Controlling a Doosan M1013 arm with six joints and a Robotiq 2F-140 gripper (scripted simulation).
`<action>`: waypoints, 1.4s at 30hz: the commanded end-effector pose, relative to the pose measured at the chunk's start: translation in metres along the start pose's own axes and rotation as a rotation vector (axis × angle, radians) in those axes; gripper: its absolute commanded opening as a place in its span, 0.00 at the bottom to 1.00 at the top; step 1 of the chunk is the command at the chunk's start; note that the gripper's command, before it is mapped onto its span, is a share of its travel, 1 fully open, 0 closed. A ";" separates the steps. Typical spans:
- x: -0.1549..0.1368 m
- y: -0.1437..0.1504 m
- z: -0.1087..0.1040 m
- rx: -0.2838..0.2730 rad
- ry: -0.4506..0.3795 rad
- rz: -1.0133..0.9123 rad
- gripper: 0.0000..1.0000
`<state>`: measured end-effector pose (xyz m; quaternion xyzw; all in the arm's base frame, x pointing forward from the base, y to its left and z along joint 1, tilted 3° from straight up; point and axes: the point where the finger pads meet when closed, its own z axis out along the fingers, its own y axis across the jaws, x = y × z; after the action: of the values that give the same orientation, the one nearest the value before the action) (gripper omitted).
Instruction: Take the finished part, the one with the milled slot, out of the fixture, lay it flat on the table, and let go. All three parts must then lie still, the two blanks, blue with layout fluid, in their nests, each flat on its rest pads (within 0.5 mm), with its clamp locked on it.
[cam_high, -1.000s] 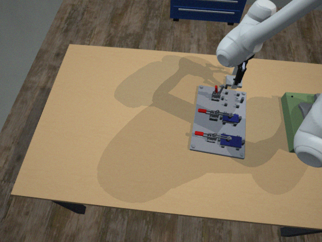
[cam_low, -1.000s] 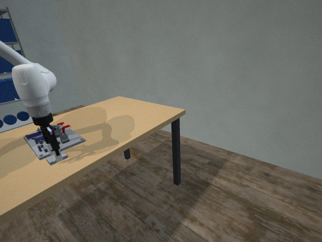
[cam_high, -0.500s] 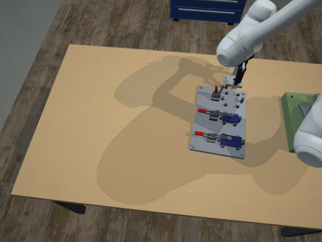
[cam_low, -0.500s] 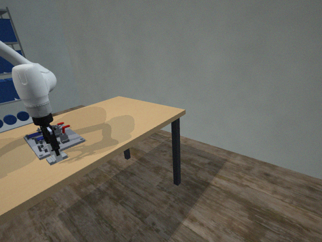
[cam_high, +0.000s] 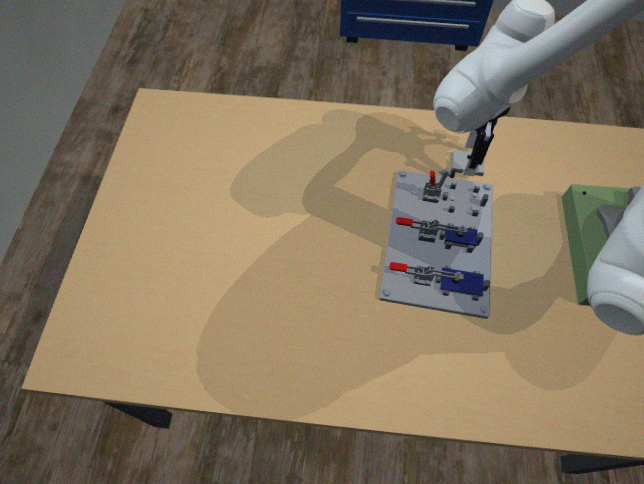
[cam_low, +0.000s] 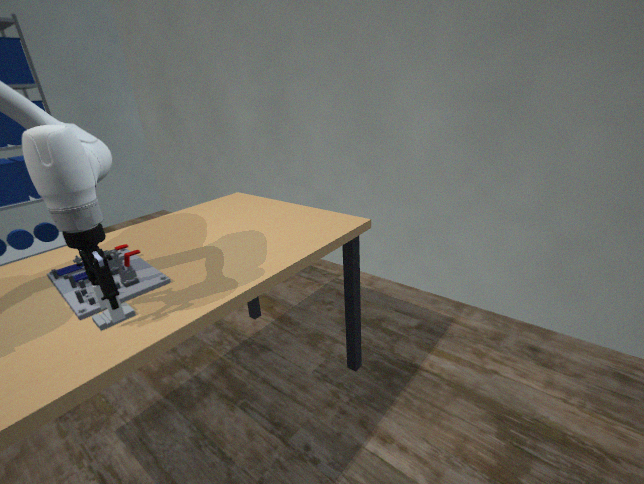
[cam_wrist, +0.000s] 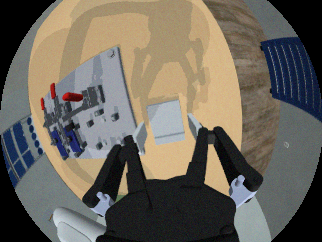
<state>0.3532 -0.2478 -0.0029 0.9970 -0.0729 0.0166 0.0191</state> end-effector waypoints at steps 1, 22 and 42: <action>0.000 0.001 -0.011 -0.001 -0.001 0.005 0.54; 0.000 0.001 -0.081 -0.002 -0.002 0.006 0.54; 0.000 0.000 -0.094 0.000 -0.001 0.004 0.54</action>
<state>0.3499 -0.2463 0.0879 0.9969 -0.0743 0.0155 0.0206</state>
